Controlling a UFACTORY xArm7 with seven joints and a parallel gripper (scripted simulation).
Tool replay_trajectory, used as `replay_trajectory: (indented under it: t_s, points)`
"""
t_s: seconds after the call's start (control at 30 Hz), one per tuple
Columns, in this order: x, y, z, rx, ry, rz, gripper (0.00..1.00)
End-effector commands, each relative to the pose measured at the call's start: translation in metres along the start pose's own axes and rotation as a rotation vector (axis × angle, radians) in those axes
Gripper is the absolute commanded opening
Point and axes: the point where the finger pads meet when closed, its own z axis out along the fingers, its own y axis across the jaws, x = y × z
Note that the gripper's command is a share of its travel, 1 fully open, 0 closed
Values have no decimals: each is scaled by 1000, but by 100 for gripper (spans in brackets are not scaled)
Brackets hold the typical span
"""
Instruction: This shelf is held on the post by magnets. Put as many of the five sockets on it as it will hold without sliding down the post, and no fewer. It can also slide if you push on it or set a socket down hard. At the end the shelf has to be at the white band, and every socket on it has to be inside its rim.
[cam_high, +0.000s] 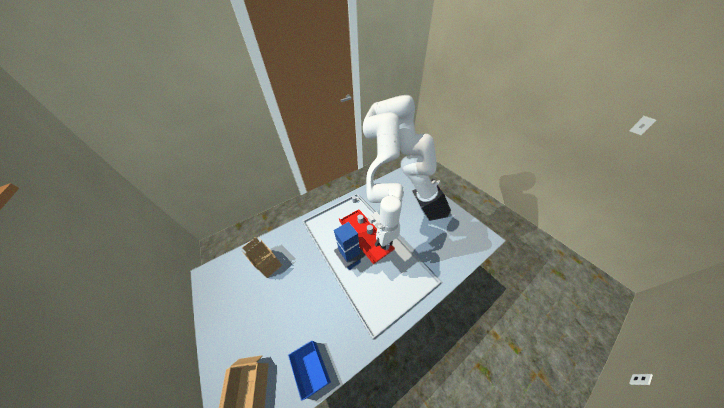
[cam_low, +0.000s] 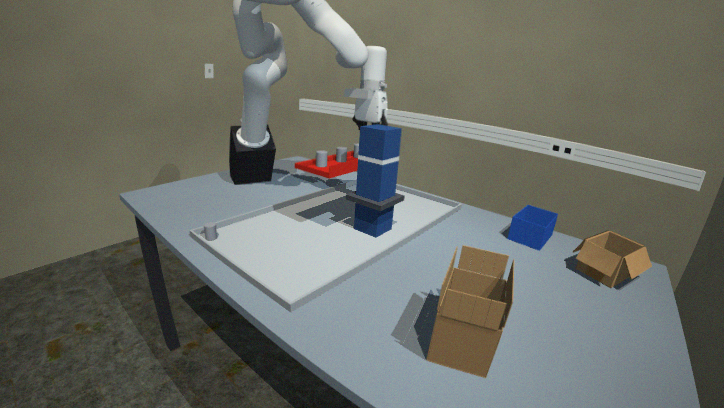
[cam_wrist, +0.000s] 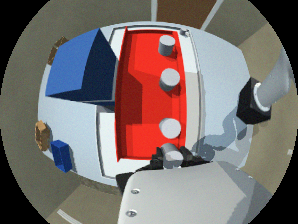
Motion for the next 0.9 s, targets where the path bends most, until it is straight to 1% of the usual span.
replay_trajectory:
  t_s: [0.0,0.87]
  points:
    - [-1,-1,1,3,-2,0,0]
    - [-1,-1,7,3,-2,0,0]
